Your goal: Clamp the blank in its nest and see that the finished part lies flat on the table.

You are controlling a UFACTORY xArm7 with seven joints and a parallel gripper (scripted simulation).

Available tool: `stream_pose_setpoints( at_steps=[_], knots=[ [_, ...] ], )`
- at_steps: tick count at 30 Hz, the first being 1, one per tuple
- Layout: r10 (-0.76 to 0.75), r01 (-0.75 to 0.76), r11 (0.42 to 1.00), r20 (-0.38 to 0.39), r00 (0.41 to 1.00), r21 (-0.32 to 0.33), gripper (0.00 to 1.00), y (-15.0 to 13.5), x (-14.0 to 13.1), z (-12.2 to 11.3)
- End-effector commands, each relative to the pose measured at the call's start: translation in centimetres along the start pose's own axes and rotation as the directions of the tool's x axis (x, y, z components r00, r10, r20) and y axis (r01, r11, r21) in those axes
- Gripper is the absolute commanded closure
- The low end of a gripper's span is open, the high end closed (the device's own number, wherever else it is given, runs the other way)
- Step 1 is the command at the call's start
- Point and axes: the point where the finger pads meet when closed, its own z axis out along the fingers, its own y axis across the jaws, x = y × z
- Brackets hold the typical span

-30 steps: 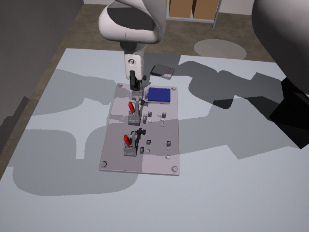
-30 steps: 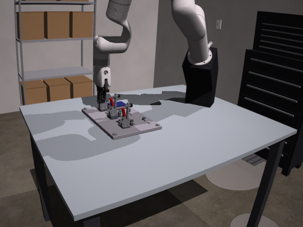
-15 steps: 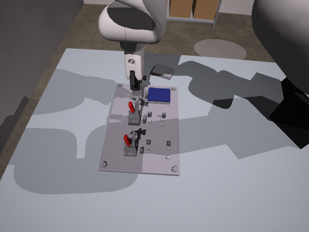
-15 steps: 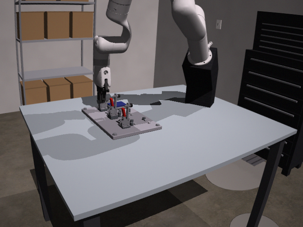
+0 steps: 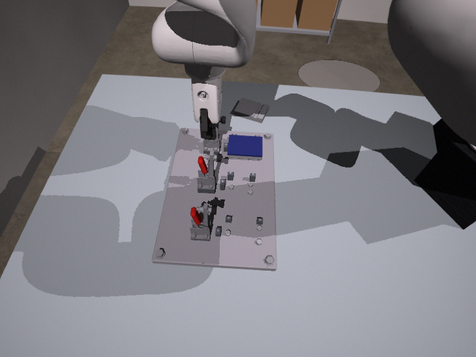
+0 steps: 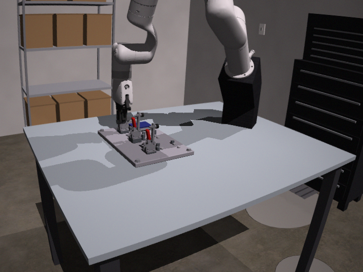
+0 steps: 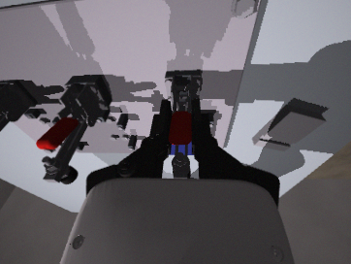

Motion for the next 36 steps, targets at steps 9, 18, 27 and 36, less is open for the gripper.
stream_pose_setpoints(
  at_steps=[9, 18, 27, 36],
  knots=[
    [0.001, -0.001, 1.0, -0.003, 1.0, -0.003, 1.0, 0.2, 0.3, -0.1],
    [0.001, -0.001, 1.0, -0.003, 1.0, -0.003, 1.0, 0.2, 0.6, -0.1],
    [0.001, -0.001, 1.0, -0.003, 1.0, -0.003, 1.0, 0.2, 0.9, -0.1],
    [0.001, -0.001, 1.0, -0.003, 1.0, -0.003, 1.0, 0.2, 1.5, -0.1]
  ],
)
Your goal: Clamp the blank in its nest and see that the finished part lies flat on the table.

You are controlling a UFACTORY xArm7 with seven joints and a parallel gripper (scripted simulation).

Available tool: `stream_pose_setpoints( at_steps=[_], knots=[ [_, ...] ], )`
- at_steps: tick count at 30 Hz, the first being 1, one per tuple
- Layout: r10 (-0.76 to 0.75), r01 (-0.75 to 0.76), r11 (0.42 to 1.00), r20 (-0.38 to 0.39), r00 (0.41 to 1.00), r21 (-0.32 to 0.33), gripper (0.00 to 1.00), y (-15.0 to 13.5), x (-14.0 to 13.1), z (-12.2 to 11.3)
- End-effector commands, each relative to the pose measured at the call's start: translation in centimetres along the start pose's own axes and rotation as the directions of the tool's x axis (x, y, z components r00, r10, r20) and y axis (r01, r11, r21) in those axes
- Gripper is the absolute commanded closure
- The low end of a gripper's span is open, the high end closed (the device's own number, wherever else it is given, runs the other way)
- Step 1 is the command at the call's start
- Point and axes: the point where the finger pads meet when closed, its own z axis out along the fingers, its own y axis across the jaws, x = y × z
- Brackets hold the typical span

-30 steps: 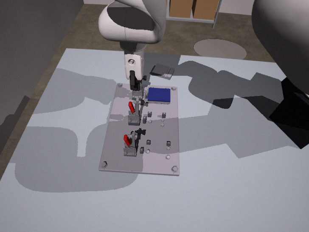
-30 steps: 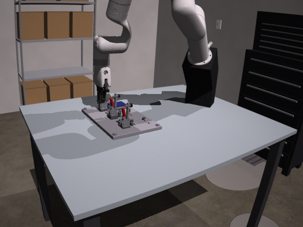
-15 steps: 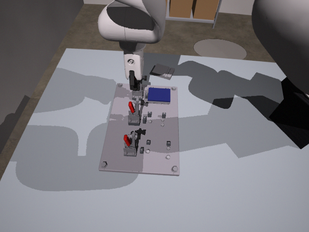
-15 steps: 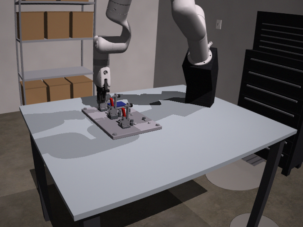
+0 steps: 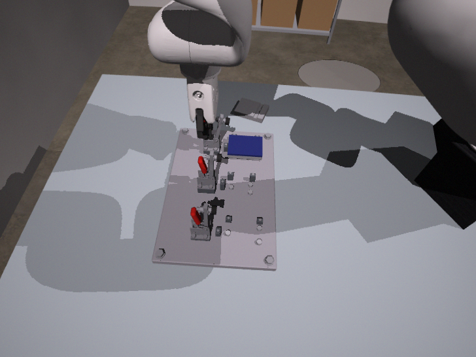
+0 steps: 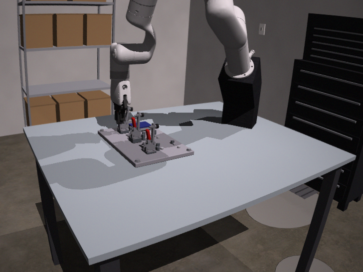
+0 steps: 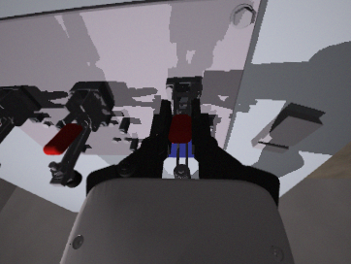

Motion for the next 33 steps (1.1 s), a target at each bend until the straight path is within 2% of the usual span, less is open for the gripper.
stream_pose_setpoints(
  at_steps=[1, 33],
  knots=[
    [-0.002, 0.002, 1.0, -0.007, 1.0, -0.004, 1.0, 0.1, 0.7, -0.1],
    [-0.002, 0.002, 1.0, -0.007, 1.0, -0.004, 1.0, 0.2, 3.0, 1.1]
  ],
)
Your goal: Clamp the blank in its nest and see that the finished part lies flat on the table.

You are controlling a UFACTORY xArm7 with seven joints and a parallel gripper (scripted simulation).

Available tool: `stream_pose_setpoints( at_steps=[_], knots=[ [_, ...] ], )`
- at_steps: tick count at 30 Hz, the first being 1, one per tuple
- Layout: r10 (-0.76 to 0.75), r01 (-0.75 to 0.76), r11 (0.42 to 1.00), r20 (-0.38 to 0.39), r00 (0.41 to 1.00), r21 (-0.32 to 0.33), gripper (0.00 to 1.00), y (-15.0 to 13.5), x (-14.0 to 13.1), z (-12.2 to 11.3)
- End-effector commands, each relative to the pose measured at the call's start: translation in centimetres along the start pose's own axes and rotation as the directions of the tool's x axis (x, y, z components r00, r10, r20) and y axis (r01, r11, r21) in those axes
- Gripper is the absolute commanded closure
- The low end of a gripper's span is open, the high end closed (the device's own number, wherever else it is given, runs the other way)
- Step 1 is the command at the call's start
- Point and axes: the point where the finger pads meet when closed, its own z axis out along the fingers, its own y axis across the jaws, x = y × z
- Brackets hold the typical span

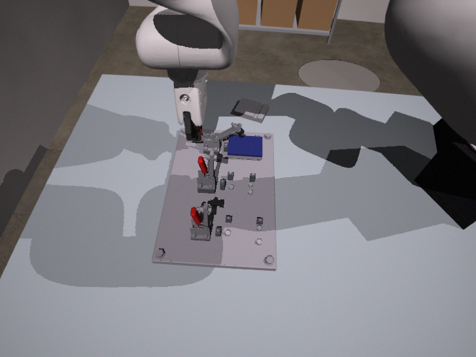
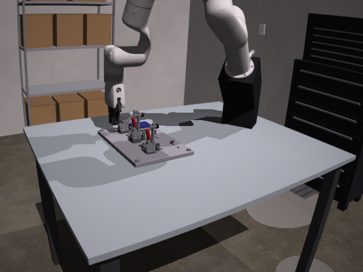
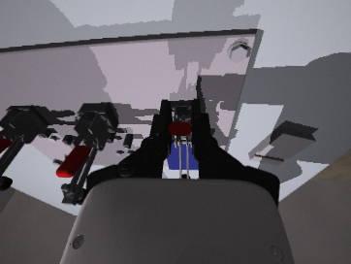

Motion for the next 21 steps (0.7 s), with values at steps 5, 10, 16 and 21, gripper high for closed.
stream_pose_setpoints(
  at_steps=[5, 10, 16, 21],
  knots=[
    [0.0, 0.0, 1.0, -0.004, 1.0, -0.003, 1.0, 0.2, 0.8, 0.5],
    [0.0, 0.0, 1.0, -0.004, 1.0, -0.003, 1.0, 0.2, 1.0, 0.6],
    [0.0, 0.0, 1.0, -0.004, 1.0, -0.003, 1.0, 0.2, 1.3, 1.0],
    [0.0, 0.0, 1.0, -0.004, 1.0, -0.003, 1.0, 0.2, 1.4, 1.3]
  ],
)
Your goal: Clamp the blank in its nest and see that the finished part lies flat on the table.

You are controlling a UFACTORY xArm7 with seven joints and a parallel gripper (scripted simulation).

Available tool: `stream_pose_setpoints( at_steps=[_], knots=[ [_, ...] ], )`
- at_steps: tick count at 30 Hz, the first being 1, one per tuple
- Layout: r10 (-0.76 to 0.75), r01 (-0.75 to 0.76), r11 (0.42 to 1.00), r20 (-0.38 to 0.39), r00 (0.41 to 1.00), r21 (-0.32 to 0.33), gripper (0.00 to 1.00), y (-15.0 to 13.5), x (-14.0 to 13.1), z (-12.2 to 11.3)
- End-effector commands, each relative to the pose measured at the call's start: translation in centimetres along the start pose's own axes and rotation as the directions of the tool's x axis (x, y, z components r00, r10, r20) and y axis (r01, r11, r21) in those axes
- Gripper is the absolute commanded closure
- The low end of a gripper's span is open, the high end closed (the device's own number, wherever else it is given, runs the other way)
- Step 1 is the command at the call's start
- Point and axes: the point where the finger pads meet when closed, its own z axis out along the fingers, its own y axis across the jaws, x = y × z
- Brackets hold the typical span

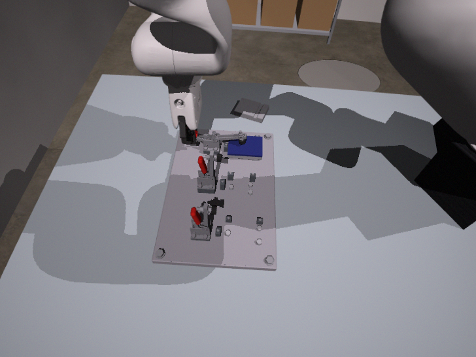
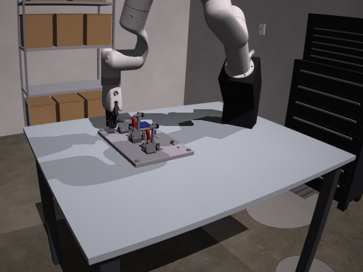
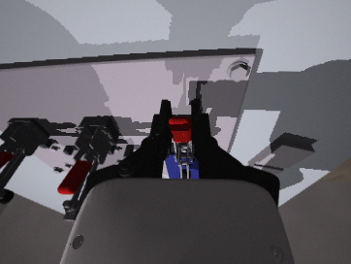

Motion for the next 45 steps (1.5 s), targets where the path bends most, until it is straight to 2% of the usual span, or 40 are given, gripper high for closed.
stream_pose_setpoints(
  at_steps=[1, 45],
  knots=[
    [0.001, -0.001, 1.0, -0.002, 1.0, -0.003, 1.0, 0.15, 0.29, 0.2],
    [0.001, -0.001, 1.0, -0.002, 1.0, -0.003, 1.0, 0.16, 0.58, 0.89]
  ],
)
